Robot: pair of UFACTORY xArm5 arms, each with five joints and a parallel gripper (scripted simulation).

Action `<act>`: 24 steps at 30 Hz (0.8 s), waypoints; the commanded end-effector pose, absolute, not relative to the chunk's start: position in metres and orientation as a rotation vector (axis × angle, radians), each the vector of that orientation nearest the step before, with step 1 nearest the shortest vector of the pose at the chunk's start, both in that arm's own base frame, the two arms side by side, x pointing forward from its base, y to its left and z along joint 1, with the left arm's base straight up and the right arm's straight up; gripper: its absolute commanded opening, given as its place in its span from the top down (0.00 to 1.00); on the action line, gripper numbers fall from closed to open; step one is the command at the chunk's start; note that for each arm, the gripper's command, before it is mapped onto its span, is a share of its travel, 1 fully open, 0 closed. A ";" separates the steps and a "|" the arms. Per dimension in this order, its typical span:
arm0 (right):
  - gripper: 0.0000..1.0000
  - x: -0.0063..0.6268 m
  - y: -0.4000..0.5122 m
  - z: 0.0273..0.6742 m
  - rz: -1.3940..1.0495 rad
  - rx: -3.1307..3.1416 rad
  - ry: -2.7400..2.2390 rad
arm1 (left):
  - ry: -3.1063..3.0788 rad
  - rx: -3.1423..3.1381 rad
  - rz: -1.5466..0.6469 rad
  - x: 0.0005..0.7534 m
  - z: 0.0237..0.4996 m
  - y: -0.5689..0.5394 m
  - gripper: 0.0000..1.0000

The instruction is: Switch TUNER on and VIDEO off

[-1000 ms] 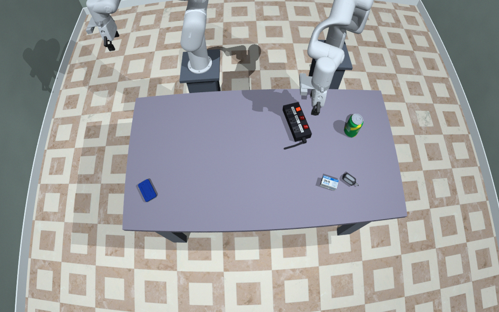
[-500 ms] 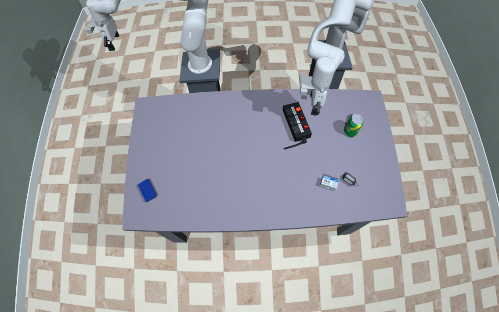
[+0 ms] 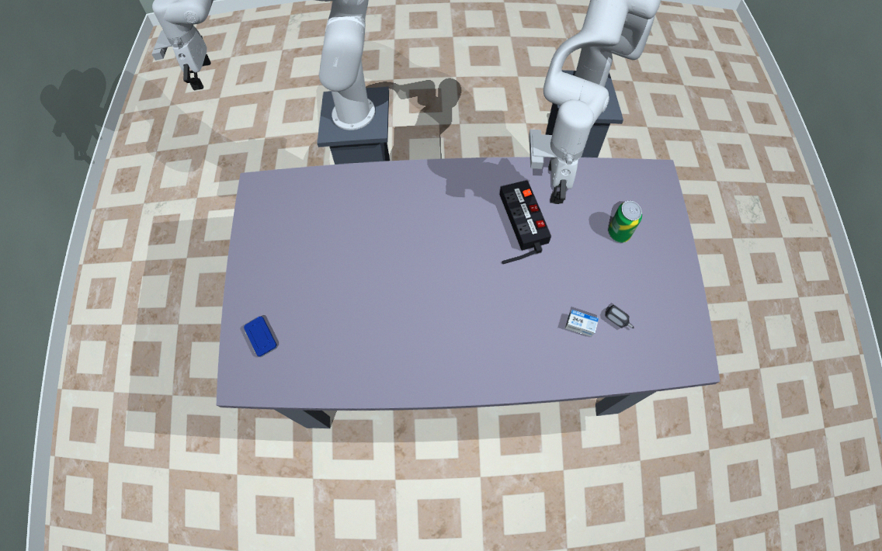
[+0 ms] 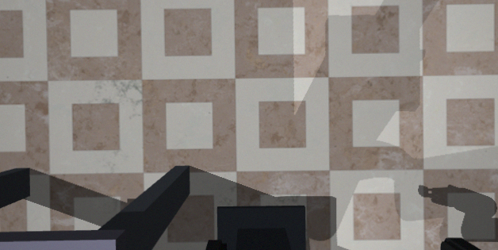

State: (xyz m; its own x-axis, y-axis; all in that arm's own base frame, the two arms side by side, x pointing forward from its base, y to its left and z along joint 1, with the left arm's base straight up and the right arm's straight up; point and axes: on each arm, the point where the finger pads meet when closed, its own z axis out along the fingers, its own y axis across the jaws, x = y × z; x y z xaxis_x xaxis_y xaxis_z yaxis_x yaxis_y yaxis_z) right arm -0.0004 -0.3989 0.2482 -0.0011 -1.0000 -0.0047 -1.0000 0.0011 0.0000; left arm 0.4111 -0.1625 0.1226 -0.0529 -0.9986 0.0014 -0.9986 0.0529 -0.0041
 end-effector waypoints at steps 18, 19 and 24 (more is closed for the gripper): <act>0.00 0.000 -0.400 0.250 0.000 -2.220 2.223 | 2.277 -2.159 -0.012 0.412 0.124 -0.163 0.00; 0.00 0.000 -0.400 0.250 0.000 -2.220 2.223 | 2.277 -2.159 -0.012 0.412 0.124 -0.163 0.00; 0.00 0.000 -0.400 0.250 0.000 -2.220 2.223 | 2.256 -2.182 -0.011 0.422 0.136 -0.176 0.00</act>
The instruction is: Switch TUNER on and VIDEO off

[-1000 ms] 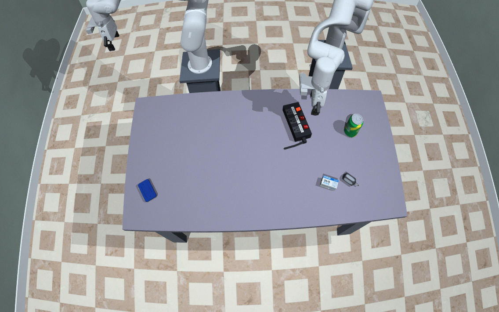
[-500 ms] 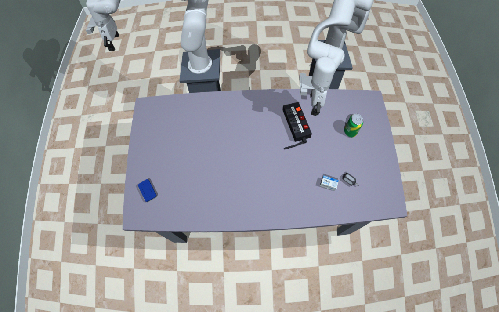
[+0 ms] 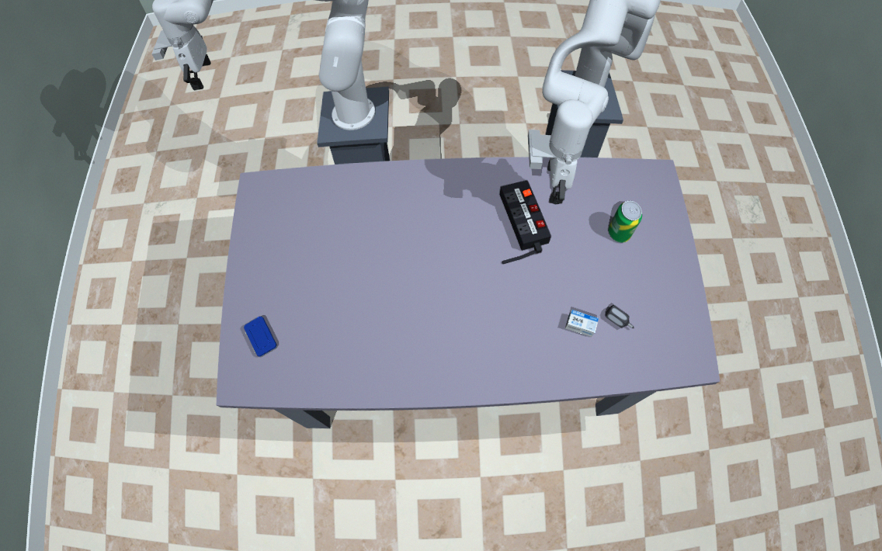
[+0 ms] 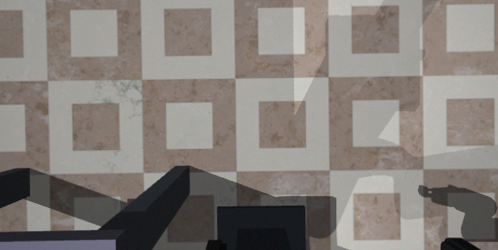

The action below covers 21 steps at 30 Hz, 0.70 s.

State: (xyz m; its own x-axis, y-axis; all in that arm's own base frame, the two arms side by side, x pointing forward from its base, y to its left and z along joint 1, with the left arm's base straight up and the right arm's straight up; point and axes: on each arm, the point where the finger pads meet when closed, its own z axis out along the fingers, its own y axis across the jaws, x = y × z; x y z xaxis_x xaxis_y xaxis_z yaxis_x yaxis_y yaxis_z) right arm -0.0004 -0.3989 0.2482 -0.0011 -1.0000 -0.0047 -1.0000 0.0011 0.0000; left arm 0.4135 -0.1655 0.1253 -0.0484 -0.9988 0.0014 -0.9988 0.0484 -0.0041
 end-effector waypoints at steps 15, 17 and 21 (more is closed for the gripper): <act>0.00 0.000 -0.400 0.250 0.000 -2.220 2.223 | 2.175 -2.265 -0.008 0.451 0.182 -0.226 0.00; 0.00 0.000 -0.400 0.250 0.000 -2.220 2.223 | 2.175 -2.265 -0.008 0.451 0.182 -0.226 0.00; 0.00 0.000 -0.400 0.250 0.000 -2.220 2.223 | 2.175 -2.265 -0.008 0.451 0.182 -0.226 0.00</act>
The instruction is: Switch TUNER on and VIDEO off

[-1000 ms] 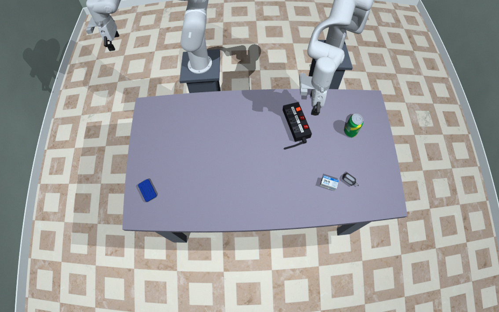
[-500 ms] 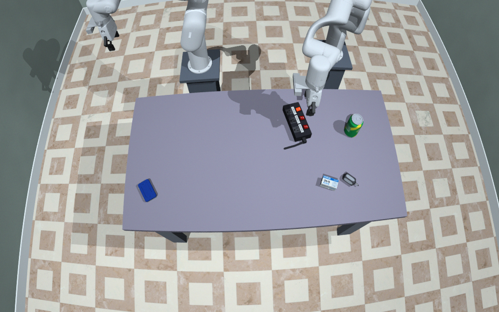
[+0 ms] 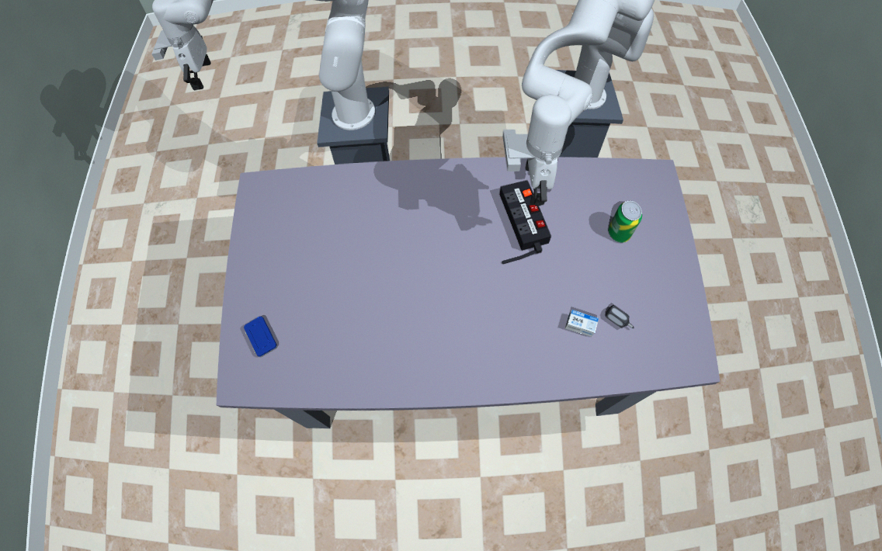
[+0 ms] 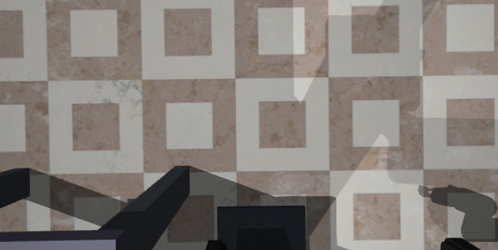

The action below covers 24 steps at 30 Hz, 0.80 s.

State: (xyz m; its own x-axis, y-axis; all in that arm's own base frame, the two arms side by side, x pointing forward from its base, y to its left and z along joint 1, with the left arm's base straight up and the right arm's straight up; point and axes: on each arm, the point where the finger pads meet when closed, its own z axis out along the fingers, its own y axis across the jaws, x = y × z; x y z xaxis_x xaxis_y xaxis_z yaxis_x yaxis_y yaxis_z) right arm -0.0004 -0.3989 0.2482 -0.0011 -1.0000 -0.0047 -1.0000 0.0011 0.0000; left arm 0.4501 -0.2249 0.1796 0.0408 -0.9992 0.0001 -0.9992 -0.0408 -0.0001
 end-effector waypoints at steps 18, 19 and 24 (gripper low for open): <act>0.00 0.000 -0.400 0.250 0.000 -2.220 2.223 | 1.894 -2.506 -0.008 0.450 0.173 -0.225 0.00; 0.00 0.000 -0.400 0.250 0.000 -2.220 2.223 | 1.864 -2.528 -0.008 0.450 0.172 -0.225 0.00; 0.00 0.000 -0.400 0.250 0.000 -2.220 2.223 | 1.660 -2.667 -0.008 0.450 0.167 -0.224 0.00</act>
